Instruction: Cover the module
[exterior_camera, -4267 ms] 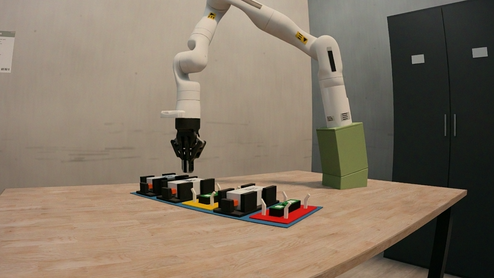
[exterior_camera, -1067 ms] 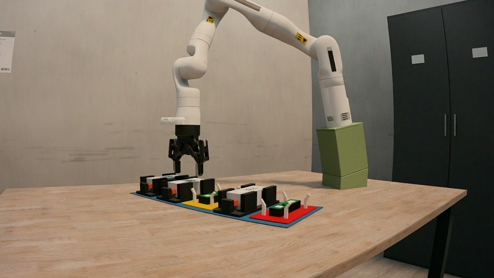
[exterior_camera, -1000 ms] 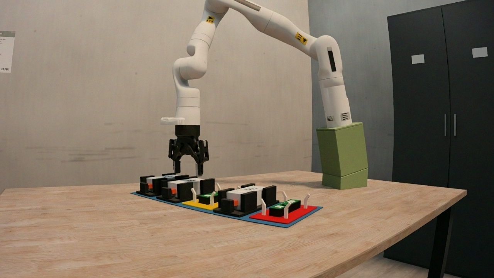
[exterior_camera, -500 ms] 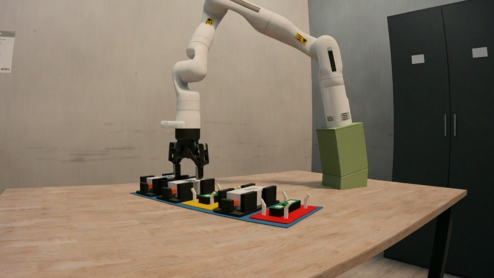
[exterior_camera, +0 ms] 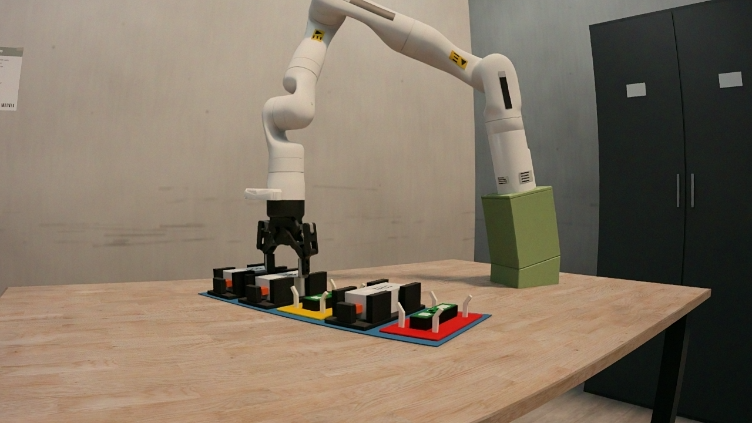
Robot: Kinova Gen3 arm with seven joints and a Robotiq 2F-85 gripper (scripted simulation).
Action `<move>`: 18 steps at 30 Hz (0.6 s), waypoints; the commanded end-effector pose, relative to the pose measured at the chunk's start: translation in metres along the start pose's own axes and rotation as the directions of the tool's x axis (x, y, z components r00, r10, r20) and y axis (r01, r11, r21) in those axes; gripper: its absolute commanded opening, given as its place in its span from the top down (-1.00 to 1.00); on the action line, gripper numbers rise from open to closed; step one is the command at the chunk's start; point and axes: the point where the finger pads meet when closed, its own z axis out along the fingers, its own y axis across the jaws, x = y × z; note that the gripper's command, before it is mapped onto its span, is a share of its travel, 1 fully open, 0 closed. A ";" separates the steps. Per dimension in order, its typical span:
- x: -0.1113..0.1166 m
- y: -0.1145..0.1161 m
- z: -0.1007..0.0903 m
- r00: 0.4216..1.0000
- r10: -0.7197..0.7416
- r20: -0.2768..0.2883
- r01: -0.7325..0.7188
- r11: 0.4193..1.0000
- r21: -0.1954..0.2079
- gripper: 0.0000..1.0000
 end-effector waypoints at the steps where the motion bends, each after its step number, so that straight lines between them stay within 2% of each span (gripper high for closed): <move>1: 0.001 0.001 0.001 1.000 0.000 -0.002 0.000 1.000 -0.001 -1.00; 18: 0.001 0.001 0.011 1.000 0.000 -0.002 0.000 1.000 -0.001 -1.00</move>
